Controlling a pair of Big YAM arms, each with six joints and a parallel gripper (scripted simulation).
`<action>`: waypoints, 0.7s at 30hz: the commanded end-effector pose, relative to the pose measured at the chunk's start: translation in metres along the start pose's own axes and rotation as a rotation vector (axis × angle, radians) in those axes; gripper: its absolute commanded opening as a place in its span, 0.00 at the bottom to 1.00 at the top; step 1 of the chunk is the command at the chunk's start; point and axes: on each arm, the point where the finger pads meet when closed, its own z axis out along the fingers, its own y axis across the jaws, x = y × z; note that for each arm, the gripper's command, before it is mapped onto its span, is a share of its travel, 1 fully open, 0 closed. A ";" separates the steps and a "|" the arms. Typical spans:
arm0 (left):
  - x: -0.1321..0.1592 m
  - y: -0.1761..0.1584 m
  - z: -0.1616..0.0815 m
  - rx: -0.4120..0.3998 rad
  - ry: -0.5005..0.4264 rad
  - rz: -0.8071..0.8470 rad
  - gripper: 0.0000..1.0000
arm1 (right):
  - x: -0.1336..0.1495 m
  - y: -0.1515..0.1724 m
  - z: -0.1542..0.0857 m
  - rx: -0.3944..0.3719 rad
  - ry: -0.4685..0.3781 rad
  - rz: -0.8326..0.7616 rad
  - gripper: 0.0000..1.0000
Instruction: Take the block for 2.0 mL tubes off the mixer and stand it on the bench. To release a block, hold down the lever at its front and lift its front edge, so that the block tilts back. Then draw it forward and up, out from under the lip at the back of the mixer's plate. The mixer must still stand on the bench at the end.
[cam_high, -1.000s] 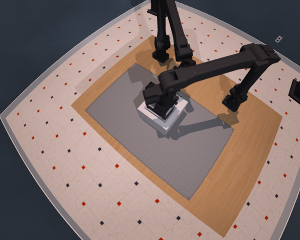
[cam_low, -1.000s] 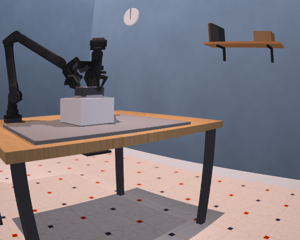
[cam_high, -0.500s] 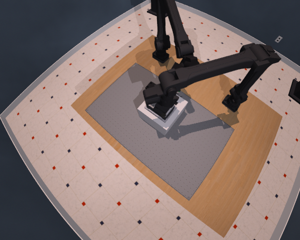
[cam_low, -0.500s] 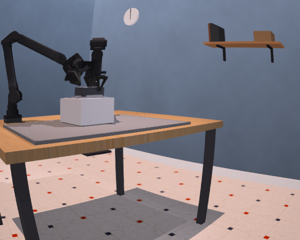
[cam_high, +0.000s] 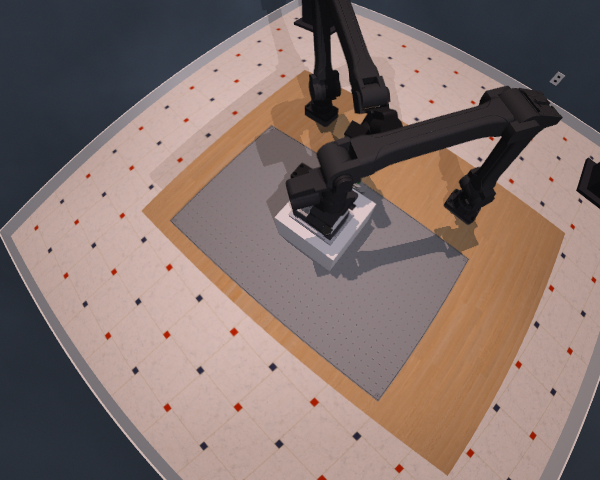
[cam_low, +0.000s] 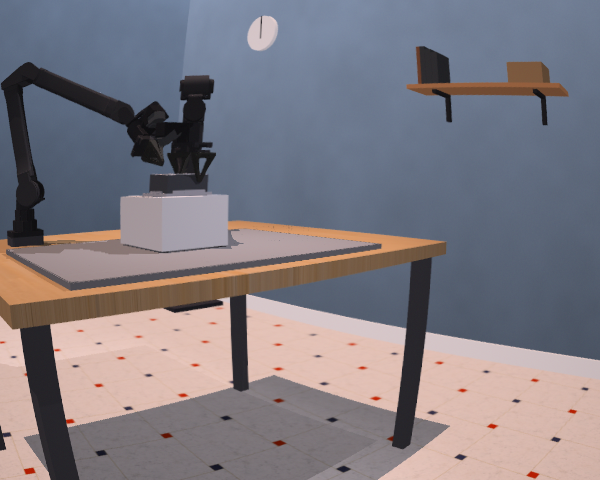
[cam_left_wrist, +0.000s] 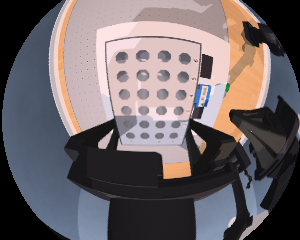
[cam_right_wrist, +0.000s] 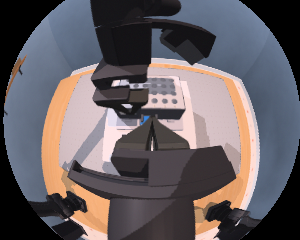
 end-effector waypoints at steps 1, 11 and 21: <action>-0.011 -0.005 -0.036 -0.031 -0.028 0.023 0.00 | -0.003 0.006 0.000 -0.011 -0.011 0.025 0.00; -0.010 -0.006 -0.036 -0.027 -0.025 0.023 0.00 | 0.000 -0.004 -0.008 -0.013 -0.013 0.028 0.00; -0.015 -0.001 -0.037 -0.047 -0.041 0.024 0.00 | 0.013 -0.014 -0.022 0.003 0.009 0.006 0.00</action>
